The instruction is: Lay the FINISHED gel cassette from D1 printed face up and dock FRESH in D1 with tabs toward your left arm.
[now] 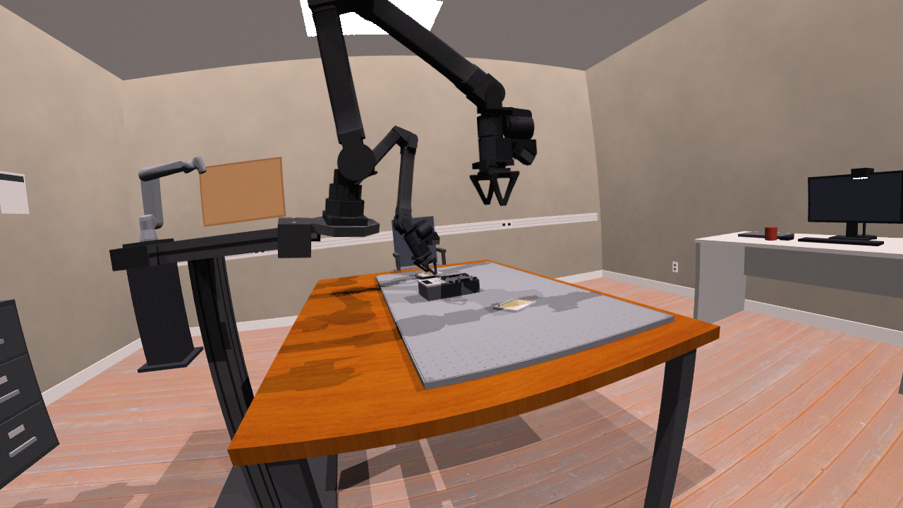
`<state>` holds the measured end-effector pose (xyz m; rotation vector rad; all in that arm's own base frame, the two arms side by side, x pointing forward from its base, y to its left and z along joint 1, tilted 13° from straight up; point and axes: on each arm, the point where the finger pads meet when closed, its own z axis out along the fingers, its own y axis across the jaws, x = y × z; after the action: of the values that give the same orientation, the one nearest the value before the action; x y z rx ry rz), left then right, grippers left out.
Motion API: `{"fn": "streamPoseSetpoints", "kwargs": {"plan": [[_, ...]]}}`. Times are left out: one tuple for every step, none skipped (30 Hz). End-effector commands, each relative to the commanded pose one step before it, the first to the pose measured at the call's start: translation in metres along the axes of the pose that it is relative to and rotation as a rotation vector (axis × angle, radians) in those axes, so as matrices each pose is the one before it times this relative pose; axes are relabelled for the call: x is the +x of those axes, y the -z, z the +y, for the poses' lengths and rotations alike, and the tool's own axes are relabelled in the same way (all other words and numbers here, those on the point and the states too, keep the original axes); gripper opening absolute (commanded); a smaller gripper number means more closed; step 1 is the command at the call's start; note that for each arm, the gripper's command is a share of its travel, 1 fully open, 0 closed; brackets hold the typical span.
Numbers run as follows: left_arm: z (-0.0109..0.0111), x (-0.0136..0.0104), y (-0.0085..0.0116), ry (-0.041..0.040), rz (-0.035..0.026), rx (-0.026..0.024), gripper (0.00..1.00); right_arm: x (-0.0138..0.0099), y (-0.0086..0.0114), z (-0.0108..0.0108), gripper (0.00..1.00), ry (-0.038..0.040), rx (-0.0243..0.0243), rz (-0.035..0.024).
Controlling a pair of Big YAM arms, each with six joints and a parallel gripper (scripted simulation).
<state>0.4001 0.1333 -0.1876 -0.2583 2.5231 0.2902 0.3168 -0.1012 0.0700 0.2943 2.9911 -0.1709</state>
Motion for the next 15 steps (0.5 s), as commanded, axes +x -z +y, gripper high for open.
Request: {"fn": "streamPoseSetpoints", "kwargs": {"plan": [[0.00566,-0.00733,-0.00077,-0.00081,-0.02584,-0.00771,0.0,-0.02226,0.01377,-0.00338,1.0,0.0083,-0.00137,-0.03041],[0.00003,0.00064,-0.00117,-0.00007,-0.00005,-0.00009,0.0,0.0,0.0,0.0,1.0,0.0,0.0,0.0],[0.00003,0.00064,-0.00117,0.0,0.0,0.0,0.0,0.0,0.0,0.0,1.0,0.0,0.0,0.0],[0.00003,0.00064,-0.00117,0.0,0.0,0.0,0.0,0.0,0.0,0.0,1.0,0.0,0.0,0.0],[0.00003,0.00064,-0.00117,0.0,0.0,0.0,0.0,0.0,0.0,0.0,1.0,0.0,0.0,0.0],[0.00003,0.00064,-0.00117,0.0,0.0,0.0,0.0,0.0,0.0,0.0,1.0,0.0,0.0,0.0],[0.00003,0.00064,-0.00117,0.0,0.0,0.0,0.0,0.0,0.0,0.0,1.0,0.0,0.0,0.0],[0.0,0.0,0.0,0.0,0.0,0.0,0.0,0.0,0.0,0.0,1.0,0.0,0.0,0.0],[0.0,0.0,0.0,0.0,0.0,0.0,0.0,0.0,0.0,0.0,1.0,0.0,0.0,0.0],[0.0,0.0,0.0,0.0,0.0,0.0,0.0,0.0,0.0,0.0,1.0,0.0,0.0,0.0],[0.0,0.0,0.0,0.0,0.0,0.0,0.0,0.0,0.0,0.0,1.0,0.0,0.0,0.0],[0.0,0.0,0.0,0.0,0.0,0.0,0.0,0.0,0.0,0.0,1.0,0.0,0.0,0.0],[0.0,0.0,0.0,0.0,0.0,0.0,0.0,0.0,0.0,0.0,1.0,0.0,0.0,0.0],[0.0,0.0,0.0,0.0,0.0,0.0,0.0,0.0,0.0,0.0,1.0,0.0,0.0,0.0],[0.0,0.0,0.0,0.0,0.0,0.0,0.0,0.0,0.0,0.0,1.0,0.0,0.0,0.0]]}}
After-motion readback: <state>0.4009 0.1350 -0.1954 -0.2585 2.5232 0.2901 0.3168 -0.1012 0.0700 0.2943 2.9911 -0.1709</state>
